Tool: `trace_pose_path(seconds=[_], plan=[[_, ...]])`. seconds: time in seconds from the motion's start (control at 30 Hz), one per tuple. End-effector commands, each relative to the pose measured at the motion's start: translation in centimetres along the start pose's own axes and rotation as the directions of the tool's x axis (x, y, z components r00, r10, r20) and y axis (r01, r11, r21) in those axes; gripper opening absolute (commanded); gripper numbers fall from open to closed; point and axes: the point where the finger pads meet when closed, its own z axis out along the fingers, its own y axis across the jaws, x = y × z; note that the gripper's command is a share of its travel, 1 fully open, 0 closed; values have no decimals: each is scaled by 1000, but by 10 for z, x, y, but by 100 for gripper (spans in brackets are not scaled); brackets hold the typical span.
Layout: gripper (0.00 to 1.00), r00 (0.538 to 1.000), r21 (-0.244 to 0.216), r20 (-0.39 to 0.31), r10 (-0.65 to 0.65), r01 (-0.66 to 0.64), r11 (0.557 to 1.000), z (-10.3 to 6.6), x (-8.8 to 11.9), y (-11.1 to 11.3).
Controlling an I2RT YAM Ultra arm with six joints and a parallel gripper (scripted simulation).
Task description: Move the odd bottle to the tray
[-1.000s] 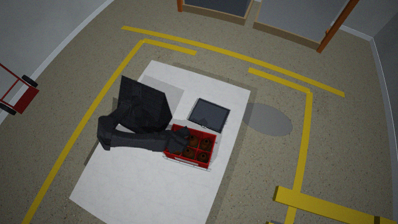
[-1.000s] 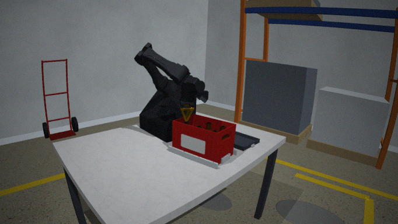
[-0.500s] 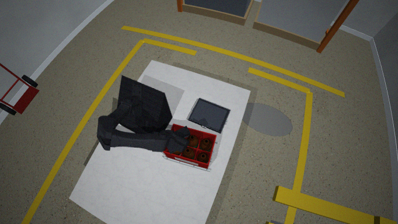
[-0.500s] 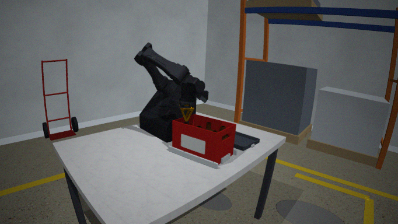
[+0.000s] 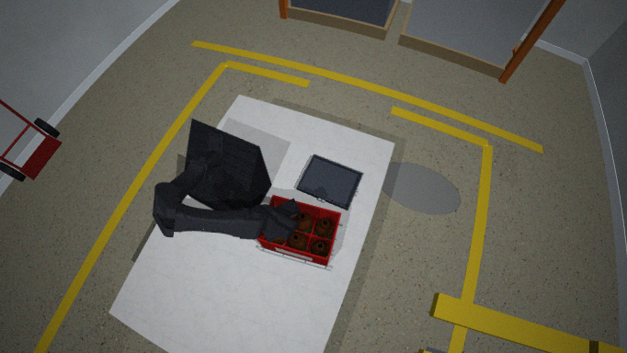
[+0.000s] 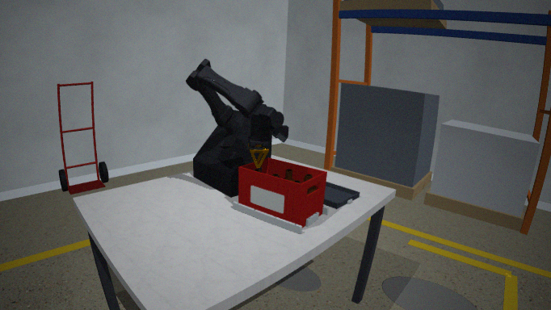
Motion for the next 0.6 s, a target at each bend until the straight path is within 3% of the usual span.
trace_pose_path(seconds=[0.0, 0.57], plan=[[61, 1000, -5, 9, -16, 16, 1000, 0, -4, 5], [61, 1000, -2, 11, -17, 17, 1000, -1, -9, 5]])
